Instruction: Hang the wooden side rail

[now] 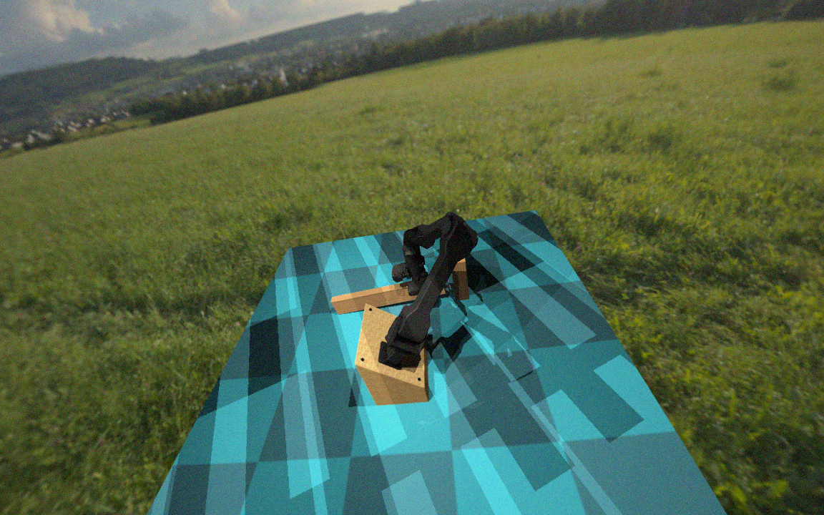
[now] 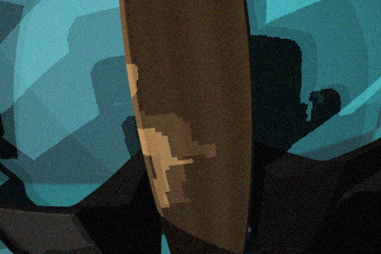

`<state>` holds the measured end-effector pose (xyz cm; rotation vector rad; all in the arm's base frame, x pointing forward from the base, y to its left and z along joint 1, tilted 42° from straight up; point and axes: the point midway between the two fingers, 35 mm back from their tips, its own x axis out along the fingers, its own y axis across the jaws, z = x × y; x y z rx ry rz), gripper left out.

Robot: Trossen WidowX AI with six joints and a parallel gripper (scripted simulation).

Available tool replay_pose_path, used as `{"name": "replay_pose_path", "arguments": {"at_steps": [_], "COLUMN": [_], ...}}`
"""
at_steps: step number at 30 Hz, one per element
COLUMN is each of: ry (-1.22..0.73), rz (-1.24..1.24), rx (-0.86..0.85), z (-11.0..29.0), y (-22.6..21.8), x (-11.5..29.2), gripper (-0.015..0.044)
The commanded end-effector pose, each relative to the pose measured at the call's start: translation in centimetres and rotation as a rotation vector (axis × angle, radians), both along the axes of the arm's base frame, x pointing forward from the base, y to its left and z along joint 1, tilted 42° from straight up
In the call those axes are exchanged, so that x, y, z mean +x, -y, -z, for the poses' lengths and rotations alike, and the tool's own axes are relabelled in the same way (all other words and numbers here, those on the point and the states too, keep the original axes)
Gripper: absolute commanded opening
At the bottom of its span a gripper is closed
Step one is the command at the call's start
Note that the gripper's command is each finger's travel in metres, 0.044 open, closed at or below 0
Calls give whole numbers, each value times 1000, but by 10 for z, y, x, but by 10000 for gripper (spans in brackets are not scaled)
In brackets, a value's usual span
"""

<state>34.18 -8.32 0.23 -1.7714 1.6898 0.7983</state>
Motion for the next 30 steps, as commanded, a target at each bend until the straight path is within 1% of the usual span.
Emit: {"name": "replay_pose_path", "arguments": {"at_steps": [1, 30], "ry": [12, 12], "rz": [-3, -3], "rx": [0, -1], "z": [-3, -6], "y": [0, 2], "x": [4, 2], "gripper": [0, 0]}}
